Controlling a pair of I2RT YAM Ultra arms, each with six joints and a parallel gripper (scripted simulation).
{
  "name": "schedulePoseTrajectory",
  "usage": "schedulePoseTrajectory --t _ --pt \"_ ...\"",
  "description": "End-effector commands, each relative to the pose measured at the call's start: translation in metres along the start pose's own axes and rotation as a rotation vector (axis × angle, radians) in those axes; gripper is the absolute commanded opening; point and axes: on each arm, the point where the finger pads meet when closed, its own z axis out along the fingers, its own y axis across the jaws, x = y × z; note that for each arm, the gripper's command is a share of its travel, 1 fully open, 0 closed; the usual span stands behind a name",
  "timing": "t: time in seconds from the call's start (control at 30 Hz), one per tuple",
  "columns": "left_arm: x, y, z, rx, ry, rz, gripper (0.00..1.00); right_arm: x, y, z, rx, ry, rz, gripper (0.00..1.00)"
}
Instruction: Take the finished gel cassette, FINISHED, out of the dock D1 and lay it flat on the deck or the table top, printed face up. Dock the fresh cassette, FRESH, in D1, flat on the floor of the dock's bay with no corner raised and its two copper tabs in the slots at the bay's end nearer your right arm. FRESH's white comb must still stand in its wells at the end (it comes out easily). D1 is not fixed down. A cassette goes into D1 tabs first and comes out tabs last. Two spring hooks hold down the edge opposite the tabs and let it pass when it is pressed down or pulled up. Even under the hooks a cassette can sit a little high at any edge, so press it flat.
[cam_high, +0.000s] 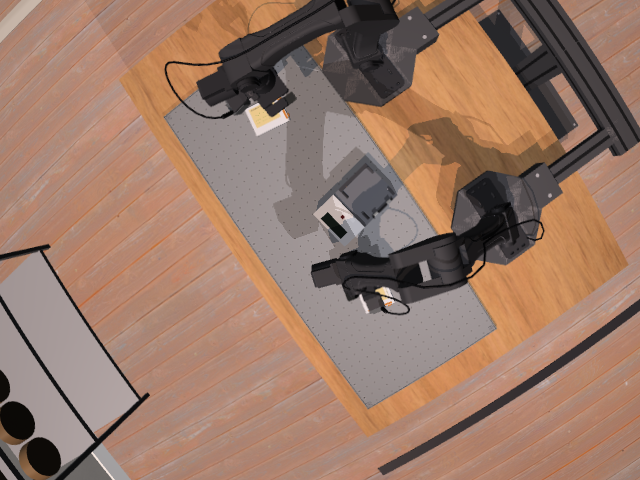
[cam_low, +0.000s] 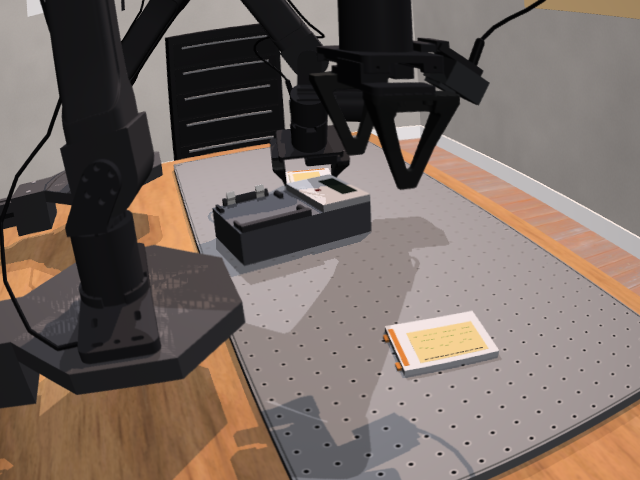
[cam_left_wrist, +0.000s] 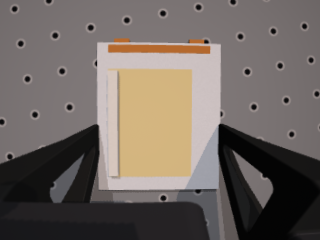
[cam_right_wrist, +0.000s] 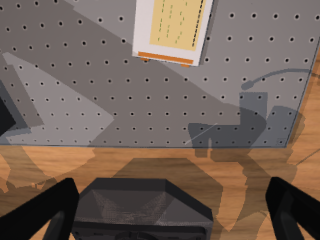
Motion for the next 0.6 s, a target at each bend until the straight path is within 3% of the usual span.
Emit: schedulePoseTrajectory --t 0.0,0.57 --pt "-0.0007 -0.0050 -0.0044 0.013 0.009 -0.007 0.00 -0.0057 -0.0060 -0.0113 0.014 -0.029 0.009 1.00" --pt "-0.0020 -0.0049 -0.0067 0.001 0.011 0.002 0.00 -0.0057 -0.0060 -0.0113 0.014 -0.029 0.009 1.00"
